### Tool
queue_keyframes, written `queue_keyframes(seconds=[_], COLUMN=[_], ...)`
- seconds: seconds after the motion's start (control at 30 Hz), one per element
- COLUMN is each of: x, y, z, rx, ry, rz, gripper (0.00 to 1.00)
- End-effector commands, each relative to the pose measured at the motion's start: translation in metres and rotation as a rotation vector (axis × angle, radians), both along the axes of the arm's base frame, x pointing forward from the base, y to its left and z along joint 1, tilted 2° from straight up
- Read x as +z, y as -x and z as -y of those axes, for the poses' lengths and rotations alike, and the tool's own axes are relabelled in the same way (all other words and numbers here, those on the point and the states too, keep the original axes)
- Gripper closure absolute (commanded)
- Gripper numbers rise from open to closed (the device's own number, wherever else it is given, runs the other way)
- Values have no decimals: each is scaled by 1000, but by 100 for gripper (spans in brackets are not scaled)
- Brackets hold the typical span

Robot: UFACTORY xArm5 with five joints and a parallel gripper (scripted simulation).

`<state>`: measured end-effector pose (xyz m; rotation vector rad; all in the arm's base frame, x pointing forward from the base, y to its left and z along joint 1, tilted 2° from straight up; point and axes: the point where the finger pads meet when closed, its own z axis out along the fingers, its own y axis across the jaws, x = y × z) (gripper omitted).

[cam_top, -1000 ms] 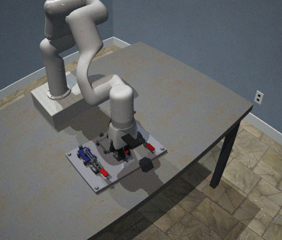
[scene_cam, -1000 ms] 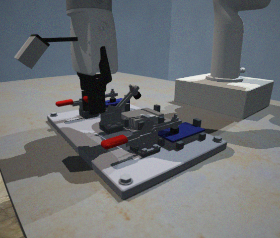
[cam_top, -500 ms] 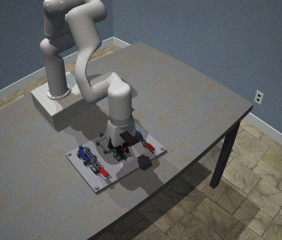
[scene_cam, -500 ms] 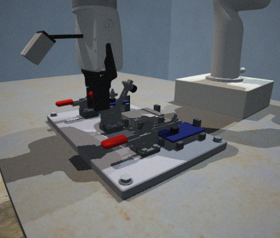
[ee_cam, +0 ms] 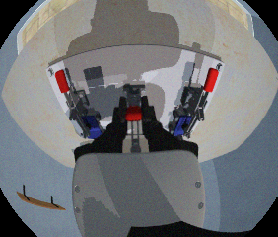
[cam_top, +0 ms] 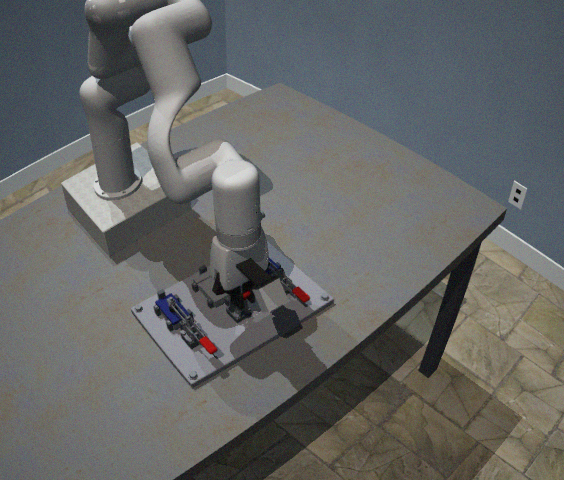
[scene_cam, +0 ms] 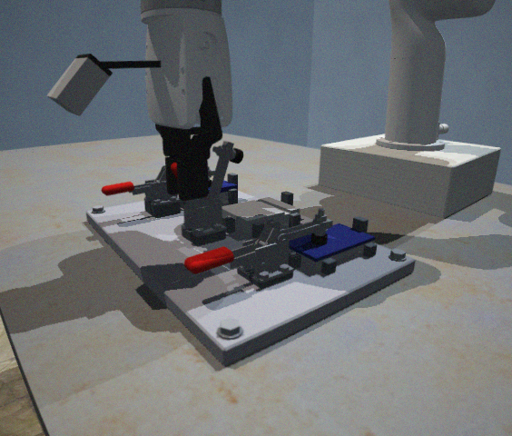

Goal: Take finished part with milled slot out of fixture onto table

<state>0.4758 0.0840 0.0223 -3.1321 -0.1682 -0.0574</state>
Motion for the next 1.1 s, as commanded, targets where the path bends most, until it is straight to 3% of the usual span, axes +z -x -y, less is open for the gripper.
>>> queue_keyframes(seconds=[0.0,1.07], x=[0,0], y=[2,9], z=[0,1], rx=[0,0], ry=[0,0], rz=[0,0], gripper=[100,100])
